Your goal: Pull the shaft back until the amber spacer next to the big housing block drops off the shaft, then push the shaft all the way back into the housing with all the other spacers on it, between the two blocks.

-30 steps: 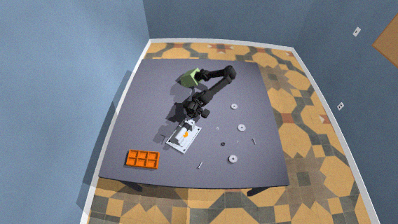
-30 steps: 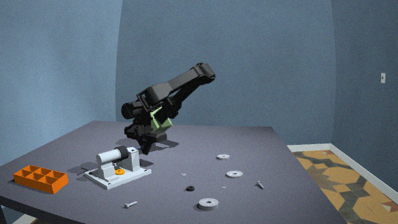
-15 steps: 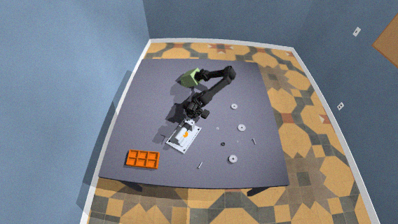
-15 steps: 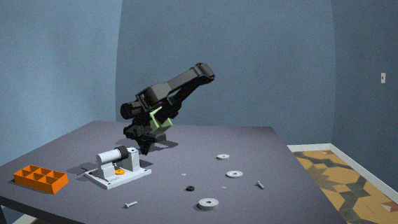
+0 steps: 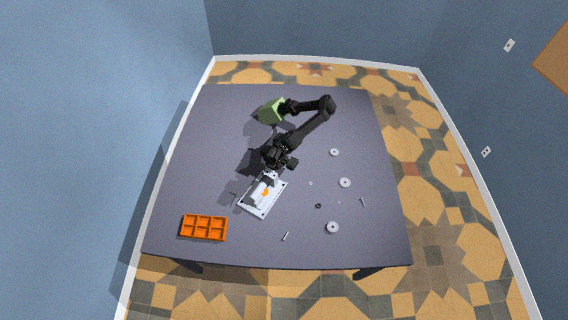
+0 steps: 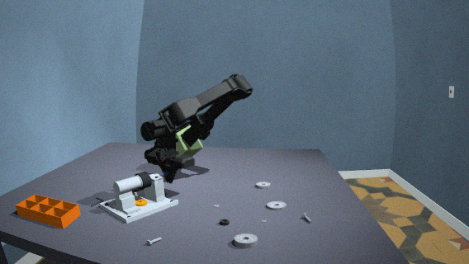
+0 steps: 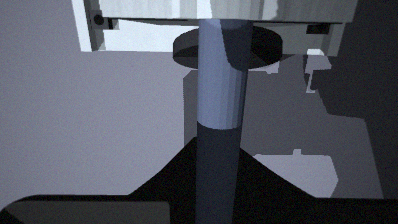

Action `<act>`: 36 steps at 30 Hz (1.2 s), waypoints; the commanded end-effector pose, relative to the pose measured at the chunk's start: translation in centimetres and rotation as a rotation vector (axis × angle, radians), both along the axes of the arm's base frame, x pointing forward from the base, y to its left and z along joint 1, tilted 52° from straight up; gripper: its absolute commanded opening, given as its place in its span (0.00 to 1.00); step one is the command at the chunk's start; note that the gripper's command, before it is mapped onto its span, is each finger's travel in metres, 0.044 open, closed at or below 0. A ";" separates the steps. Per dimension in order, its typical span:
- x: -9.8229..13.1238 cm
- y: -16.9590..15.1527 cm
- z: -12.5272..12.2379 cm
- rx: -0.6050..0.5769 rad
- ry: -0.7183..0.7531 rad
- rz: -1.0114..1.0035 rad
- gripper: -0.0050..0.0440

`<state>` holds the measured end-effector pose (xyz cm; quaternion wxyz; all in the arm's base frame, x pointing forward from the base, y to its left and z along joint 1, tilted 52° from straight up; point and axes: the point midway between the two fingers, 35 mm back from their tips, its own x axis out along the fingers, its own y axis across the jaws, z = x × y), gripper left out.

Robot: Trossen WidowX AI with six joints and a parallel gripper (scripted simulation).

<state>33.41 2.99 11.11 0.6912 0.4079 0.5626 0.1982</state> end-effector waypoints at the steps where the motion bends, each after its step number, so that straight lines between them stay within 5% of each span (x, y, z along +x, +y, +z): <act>1: 0.6 -0.4 0.7 -0.005 -0.028 -0.004 0.00; 36: 1.7 -0.8 0.7 -0.005 -0.028 -0.004 0.00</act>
